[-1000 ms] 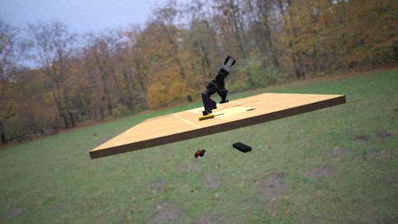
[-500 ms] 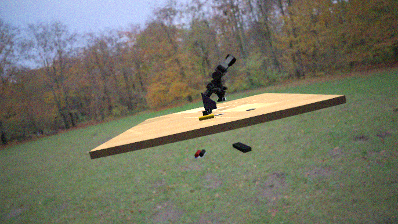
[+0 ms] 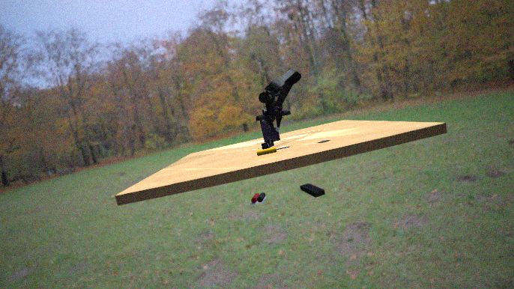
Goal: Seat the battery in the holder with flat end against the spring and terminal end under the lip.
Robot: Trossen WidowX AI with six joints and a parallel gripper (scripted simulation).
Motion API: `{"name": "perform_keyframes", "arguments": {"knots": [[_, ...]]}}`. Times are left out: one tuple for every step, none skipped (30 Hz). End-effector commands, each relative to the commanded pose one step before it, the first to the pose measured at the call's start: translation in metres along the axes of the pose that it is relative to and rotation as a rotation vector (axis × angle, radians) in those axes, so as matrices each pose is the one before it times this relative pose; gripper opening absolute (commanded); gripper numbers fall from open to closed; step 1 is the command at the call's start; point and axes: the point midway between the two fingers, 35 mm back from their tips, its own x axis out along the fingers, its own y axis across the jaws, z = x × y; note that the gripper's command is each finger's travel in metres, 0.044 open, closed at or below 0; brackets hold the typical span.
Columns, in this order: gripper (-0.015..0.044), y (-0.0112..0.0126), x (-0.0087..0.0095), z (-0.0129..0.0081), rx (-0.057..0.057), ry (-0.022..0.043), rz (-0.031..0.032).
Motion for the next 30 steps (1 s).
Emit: {"name": "perform_keyframes", "arguments": {"knots": [[0.0081, 0.02676, -0.00233, -0.00879, 0.2466, -0.00095, 0.00306], [0.0081, 0.00558, -0.00016, -0.00328, 0.0574, -0.0004, 0.00017], [0.0081, 0.0055, -0.0001, -0.00348, 0.0575, -0.00042, 0.00011], [0.0081, 0.0054, -0.00005, -0.00368, 0.0575, -0.00044, 0.00005], [0.0081, 0.0053, 0.00001, -0.00387, 0.0575, -0.00046, -0.00001], [0.0081, 0.00518, 0.00007, -0.00405, 0.0574, -0.00049, -0.00006], [0.0081, 0.00403, 0.00016, -0.00352, 0.0462, -0.0005, -0.00019], [0.0081, 0.00236, 0.00012, -0.00219, 0.0277, -0.00032, -0.00013], [0.0081, 0.00077, 0.00004, -0.00075, 0.0092, -0.00011, -0.00005], [0.0081, 0.0, 0.0, 0.0, 0.0, 0.0, 0.0], [0.0081, 0.0, 0.0, 0.0, 0.0, 0.0, 0.0], [0.0081, -0.00062, -0.00028, 0.00022, 0.0001, 0.00118, -0.00063], [0.0081, -0.00062, -0.00027, 0.00022, 0.0001, 0.00118, -0.00063], [0.0081, 0.0, 0.0, 0.0, 0.0, 0.0, 0.0], [0.0081, 0.0, 0.0, 0.0, 0.0, 0.0, 0.0], [0.0081, -0.00002, 0.00044, 0.00005, -0.0002, -0.0027, 0.00007], [0.0081, -0.00004, 0.00132, 0.00016, -0.0006, -0.00811, 0.0002], [0.0081, -0.00007, 0.00221, 0.00026, -0.001, -0.01351, 0.0003], [0.0081, -0.00009, 0.00273, 0.00031, -0.0012, -0.01669, 0.00032], [0.0081, -0.00009, 0.0027, 0.00029, -0.0011, -0.01667, 0.00026], [0.0081, -0.00007, 0.00261, 0.0003, -0.0013, -0.01661, 0.00014], [0.0081, -0.00007, 0.00262, 0.00028, -0.0013, -0.01668, 0.00008], [0.0081, -0.00007, 0.00262, 0.00027, -0.0012, -0.01667, 0.00001], [0.0081, -0.00007, 0.00262, 0.00025, -0.0012, -0.01665, -0.00006], [0.0081, -0.00007, 0.00261, 0.00024, -0.0012, -0.01664, -0.00012], [0.0081, -0.0001, 0.00262, 0.0002, -0.0014, -0.01658, 0.00002], [0.0081, -0.0001, 0.00263, 0.00019, -0.0014, -0.01661, -0.00004], [0.0081, -0.00009, 0.00263, 0.00017, -0.0013, -0.0166, -0.00011], [0.0081, -0.00009, 0.00263, 0.00016, -0.0013, -0.01658, -0.00018], [0.0081, -0.00009, 0.00262, 0.00014, -0.0013, -0.01657, -0.00025]]}}
